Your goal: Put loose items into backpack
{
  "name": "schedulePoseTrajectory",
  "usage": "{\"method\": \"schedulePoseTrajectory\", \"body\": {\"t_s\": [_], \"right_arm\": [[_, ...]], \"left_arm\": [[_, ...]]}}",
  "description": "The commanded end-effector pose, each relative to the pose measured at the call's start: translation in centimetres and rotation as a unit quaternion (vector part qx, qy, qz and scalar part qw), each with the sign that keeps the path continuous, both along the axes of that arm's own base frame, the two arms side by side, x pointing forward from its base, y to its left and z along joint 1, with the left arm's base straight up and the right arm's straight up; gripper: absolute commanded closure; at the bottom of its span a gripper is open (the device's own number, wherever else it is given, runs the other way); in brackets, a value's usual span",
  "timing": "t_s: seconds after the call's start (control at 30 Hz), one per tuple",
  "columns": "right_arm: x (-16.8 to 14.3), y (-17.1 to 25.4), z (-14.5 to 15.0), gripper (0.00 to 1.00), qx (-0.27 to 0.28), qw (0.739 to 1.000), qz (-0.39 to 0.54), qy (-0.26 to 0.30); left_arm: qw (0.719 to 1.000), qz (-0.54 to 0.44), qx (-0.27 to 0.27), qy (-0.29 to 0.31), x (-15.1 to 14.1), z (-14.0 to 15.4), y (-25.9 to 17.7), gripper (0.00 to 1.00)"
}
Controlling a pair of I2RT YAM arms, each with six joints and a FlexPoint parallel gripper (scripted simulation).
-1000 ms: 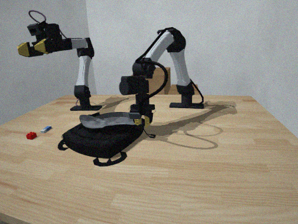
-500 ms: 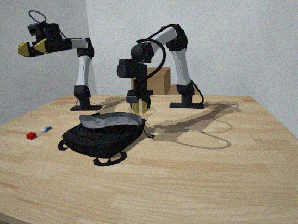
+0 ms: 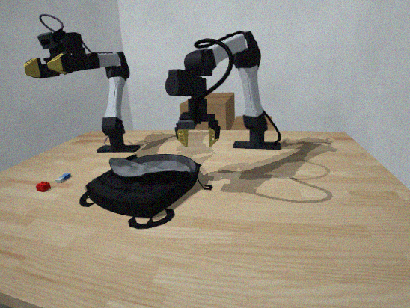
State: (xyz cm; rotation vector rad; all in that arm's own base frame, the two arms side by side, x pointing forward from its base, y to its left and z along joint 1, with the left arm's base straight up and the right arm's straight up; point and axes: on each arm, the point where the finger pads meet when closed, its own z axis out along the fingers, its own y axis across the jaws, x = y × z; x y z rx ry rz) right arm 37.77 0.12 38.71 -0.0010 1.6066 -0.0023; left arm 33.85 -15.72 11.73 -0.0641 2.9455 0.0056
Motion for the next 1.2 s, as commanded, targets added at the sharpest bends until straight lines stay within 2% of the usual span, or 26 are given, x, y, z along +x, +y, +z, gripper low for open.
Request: {"method": "schedulePoseTrajectory", "body": {"t_s": [0.0, 0.2, 0.27, 0.47, 0.5, 0.77, 0.83, 0.97, 1.1, 1.17], "right_arm": [[-0.2, 0.0, 0.6, 0.10, 0.000, 1.000, -0.001, -0.008], [-0.2, 0.0, 0.6, 0.10, 0.000, 1.000, -0.001, -0.008], [-0.2, 0.0, 0.6, 0.10, 0.000, 1.000, -0.001, -0.008], [-0.2, 0.0, 0.6, 0.10, 0.000, 1.000, -0.001, -0.008], [-0.2, 0.0, 0.6, 0.10, 0.000, 1.000, -0.001, -0.008], [-0.2, 0.0, 0.6, 0.10, 0.000, 1.000, -0.001, -0.008], [-0.2, 0.0, 0.6, 0.10, 0.000, 1.000, -0.001, -0.008], [-0.2, 0.0, 0.6, 0.10, 0.000, 1.000, -0.001, -0.008], [-0.2, 0.0, 0.6, 0.10, 0.000, 1.000, -0.001, -0.008], [-0.2, 0.0, 0.6, 0.10, 0.000, 1.000, -0.001, -0.008]], "left_arm": [[0.995, 0.001, -0.008, -0.099, 1.0, 4.8, 1.7, 0.10], [0.986, 0.001, -0.005, -0.169, 1.2, 7.5, 3.4, 0.10], [0.986, 0.001, -0.005, -0.169, 1.2, 7.5, 3.4, 0.10], [0.962, 0.000, -0.001, -0.271, 1.4, 11.7, 6.0, 0.10], [0.962, 0.000, -0.001, -0.271, 1.4, 11.7, 6.0, 0.10], [0.922, -0.006, -0.002, -0.387, 1.7, 16.5, 8.7, 0.10], [0.922, -0.006, -0.002, -0.387, 1.7, 16.5, 8.7, 0.10], [0.892, -0.008, 0.001, -0.452, 1.9, 19.3, 10.5, 0.10], [0.875, -0.008, 0.002, -0.483, 2.0, 20.7, 11.3, 0.10], [0.858, -0.009, 0.004, -0.514, 2.1, 22.1, 12.2, 0.10]]}}
